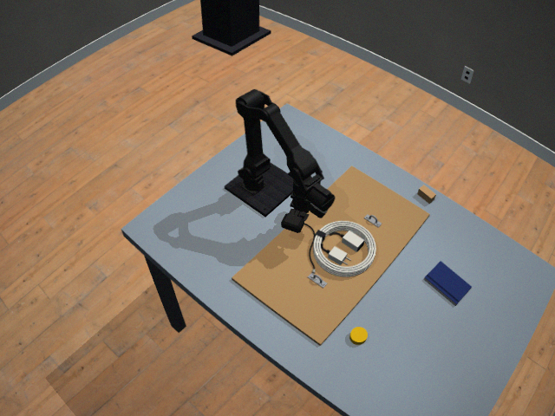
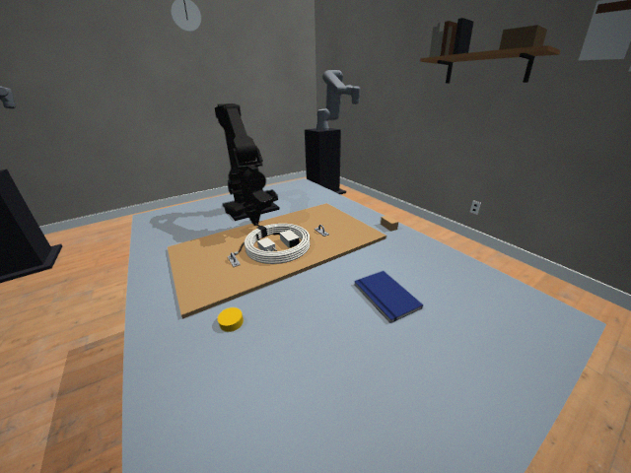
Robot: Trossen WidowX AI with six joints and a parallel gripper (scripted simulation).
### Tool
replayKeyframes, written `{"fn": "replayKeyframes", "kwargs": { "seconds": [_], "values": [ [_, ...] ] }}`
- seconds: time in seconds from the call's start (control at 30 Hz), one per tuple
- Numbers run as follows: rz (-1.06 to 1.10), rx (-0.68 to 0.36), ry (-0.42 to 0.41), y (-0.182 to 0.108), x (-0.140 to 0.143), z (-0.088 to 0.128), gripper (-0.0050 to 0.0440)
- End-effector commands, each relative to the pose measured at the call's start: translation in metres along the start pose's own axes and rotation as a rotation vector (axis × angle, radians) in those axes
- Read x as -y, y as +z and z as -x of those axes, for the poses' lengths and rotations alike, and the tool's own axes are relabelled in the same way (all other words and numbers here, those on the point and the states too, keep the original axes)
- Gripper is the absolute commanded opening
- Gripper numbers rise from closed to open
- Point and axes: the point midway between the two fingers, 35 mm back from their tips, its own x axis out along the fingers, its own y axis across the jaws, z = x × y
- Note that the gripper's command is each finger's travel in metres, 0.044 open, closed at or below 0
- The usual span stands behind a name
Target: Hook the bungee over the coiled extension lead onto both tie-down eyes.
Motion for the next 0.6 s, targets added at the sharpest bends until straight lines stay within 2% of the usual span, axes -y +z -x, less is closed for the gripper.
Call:
{"fn": "replayKeyframes", "kwargs": {
  "seconds": [0.0,0.03,0.17,0.47,0.57],
  "values": [
    [0.002,0.014,-0.008,0.003,0.001,0.003,0.0000],
    [0.004,0.000,-0.002,0.000,-0.001,-0.001,0.0000],
    [0.004,0.031,-0.016,0.007,0.002,0.012,-0.0002],
    [0.004,0.032,-0.016,0.007,0.003,0.023,-0.0005],
    [0.004,0.032,-0.016,0.008,0.003,0.028,-0.0027]
  ]
}}
